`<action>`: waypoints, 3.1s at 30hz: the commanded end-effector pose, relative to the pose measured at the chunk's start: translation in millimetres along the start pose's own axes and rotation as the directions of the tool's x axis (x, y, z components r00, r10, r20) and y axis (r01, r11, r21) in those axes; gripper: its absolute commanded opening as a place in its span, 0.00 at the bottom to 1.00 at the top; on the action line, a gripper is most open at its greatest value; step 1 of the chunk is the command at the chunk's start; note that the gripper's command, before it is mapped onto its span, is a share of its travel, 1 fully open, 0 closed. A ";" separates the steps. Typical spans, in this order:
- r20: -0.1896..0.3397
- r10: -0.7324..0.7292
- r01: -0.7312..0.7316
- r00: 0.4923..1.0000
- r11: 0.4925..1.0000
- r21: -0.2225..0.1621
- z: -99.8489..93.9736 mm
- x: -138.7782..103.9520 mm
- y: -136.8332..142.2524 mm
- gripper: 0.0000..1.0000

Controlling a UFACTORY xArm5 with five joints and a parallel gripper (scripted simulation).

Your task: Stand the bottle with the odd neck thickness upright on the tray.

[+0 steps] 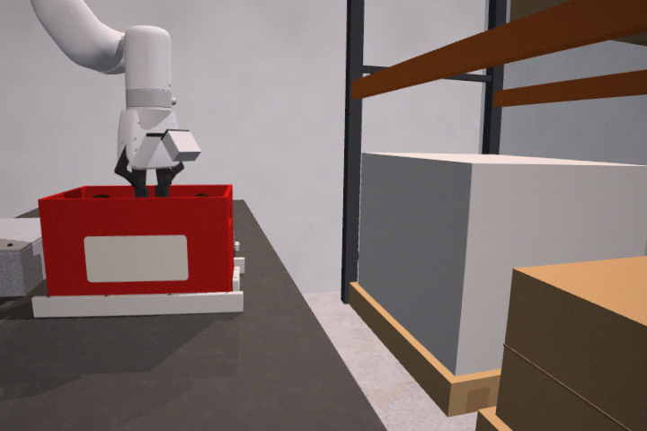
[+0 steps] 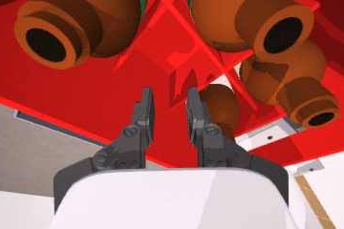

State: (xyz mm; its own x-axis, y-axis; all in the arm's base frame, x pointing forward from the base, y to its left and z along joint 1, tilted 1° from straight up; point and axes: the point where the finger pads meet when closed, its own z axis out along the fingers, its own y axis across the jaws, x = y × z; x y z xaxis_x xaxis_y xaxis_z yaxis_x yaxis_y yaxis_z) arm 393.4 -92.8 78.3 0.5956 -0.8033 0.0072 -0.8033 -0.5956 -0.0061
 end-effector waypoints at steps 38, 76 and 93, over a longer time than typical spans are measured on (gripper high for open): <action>-0.003 0.000 0.000 1.000 1.000 0.002 -1.2 1.0 -0.8 0.00; -0.003 0.000 0.000 1.000 1.000 0.002 -1.2 1.0 -0.8 0.65; -0.003 0.000 0.000 1.000 1.000 0.002 -21.6 1.0 -0.6 0.65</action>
State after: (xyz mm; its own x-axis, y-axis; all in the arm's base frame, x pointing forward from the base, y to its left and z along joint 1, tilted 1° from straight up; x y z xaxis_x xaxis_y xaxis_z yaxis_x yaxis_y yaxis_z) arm 393.0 -92.9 89.3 0.5955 -0.8033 0.0068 -0.8033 -0.5956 -0.0057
